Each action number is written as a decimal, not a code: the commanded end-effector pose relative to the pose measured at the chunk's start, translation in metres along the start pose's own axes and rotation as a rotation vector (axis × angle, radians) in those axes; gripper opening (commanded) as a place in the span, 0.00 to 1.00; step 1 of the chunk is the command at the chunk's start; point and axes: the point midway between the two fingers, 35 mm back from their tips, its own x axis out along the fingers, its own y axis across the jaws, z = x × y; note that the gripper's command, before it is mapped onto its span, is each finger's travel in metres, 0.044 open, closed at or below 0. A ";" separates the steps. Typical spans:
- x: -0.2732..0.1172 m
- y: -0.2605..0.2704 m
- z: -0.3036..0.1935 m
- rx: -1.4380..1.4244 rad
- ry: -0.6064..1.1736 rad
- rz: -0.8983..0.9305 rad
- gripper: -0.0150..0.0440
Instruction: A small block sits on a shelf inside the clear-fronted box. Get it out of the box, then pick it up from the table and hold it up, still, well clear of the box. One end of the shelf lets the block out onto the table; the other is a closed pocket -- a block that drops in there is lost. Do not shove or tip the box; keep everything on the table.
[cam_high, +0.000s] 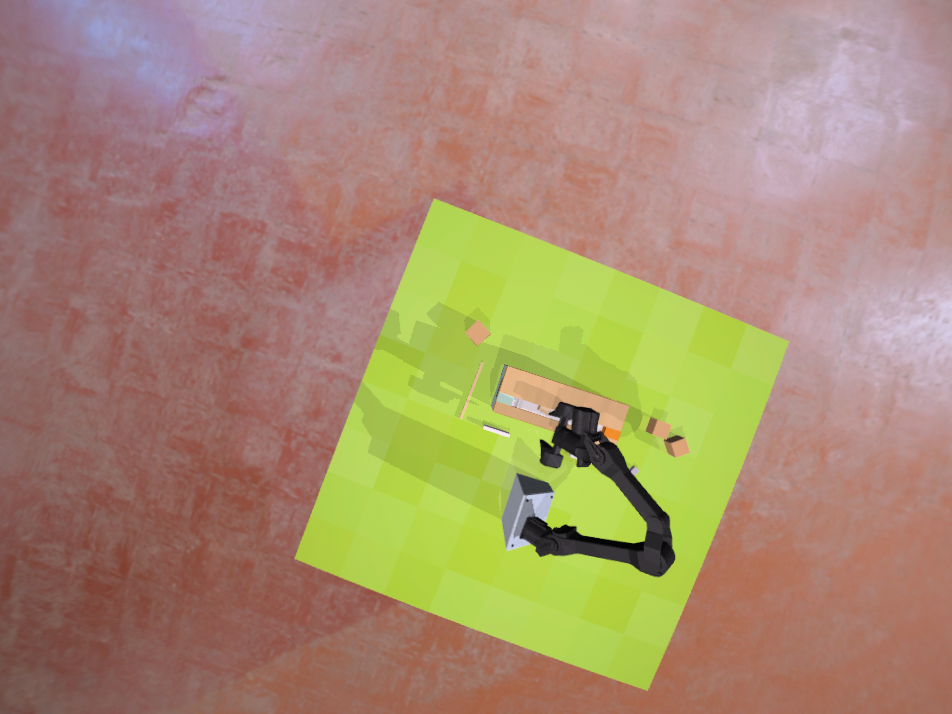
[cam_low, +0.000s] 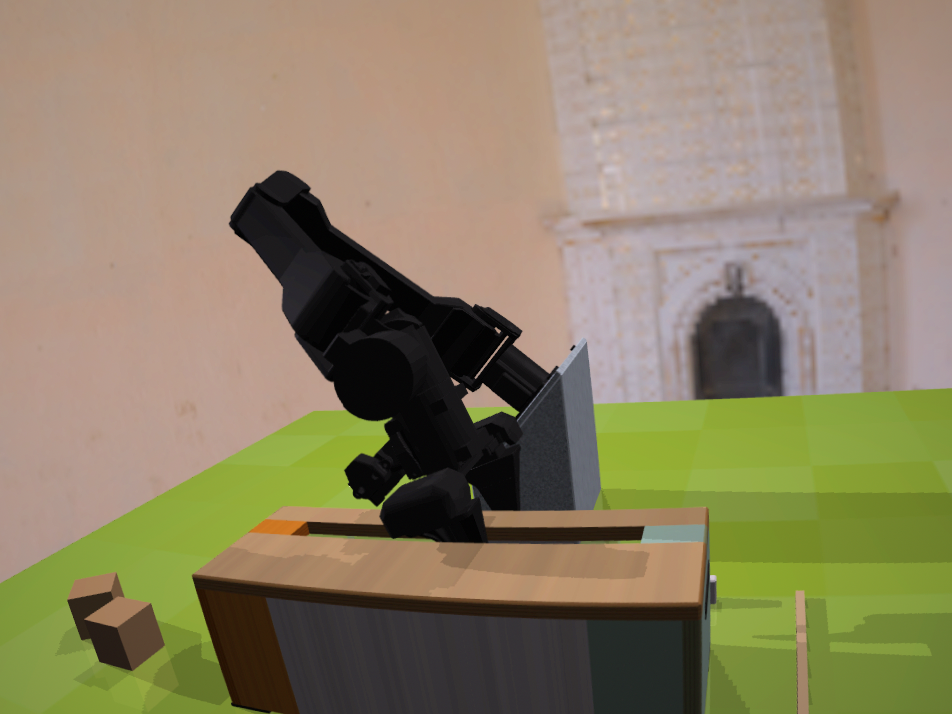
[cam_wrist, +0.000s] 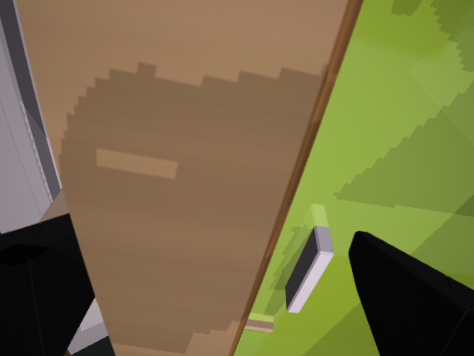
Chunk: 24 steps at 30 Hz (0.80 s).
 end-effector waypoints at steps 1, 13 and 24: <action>0.004 0.000 -0.013 0.002 0.006 0.000 0.93; 0.015 0.000 -0.043 0.002 0.007 0.001 0.93; 0.024 0.000 -0.071 0.003 0.009 0.001 0.93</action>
